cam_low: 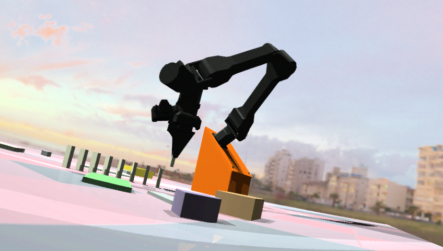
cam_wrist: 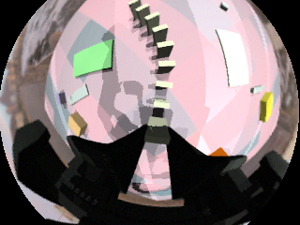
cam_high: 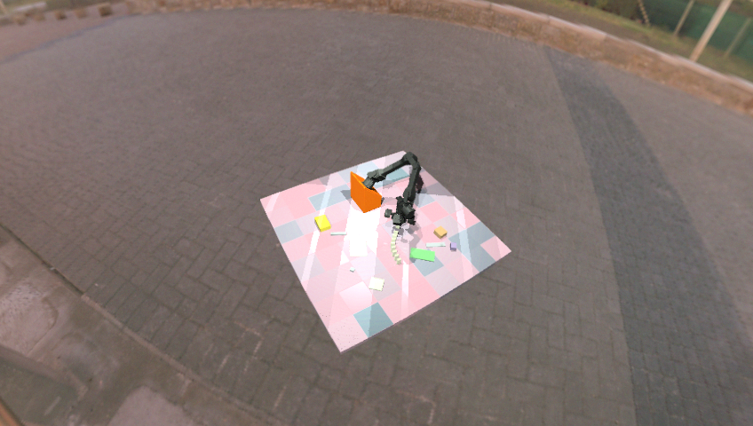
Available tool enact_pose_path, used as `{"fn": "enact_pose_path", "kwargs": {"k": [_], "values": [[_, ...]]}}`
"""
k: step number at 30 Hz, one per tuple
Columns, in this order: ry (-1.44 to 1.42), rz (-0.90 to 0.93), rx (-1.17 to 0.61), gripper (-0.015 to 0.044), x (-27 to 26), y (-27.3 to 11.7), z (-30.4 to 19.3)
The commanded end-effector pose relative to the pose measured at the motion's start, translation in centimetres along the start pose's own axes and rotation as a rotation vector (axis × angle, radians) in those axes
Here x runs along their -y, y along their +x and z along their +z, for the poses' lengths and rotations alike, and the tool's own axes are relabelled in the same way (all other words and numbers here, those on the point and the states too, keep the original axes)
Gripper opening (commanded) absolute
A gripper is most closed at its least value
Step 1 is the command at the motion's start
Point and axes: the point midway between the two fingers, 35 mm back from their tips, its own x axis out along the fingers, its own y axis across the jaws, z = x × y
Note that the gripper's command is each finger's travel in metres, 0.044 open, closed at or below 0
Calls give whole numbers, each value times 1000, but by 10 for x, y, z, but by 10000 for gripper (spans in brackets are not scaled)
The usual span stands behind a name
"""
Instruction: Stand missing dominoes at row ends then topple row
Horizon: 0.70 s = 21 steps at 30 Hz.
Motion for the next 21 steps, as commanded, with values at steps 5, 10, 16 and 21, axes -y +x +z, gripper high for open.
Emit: {"fn": "enact_pose_path", "kwargs": {"k": [5, 10, 16, 21], "values": [[11, 8, -15, 107, 3, 46, -7], [11, 10, -17, 107, 4, 54, -9], [11, 10, -17, 107, 4, 54, -9], [11, 10, -17, 160, 4, 54, -9]]}}
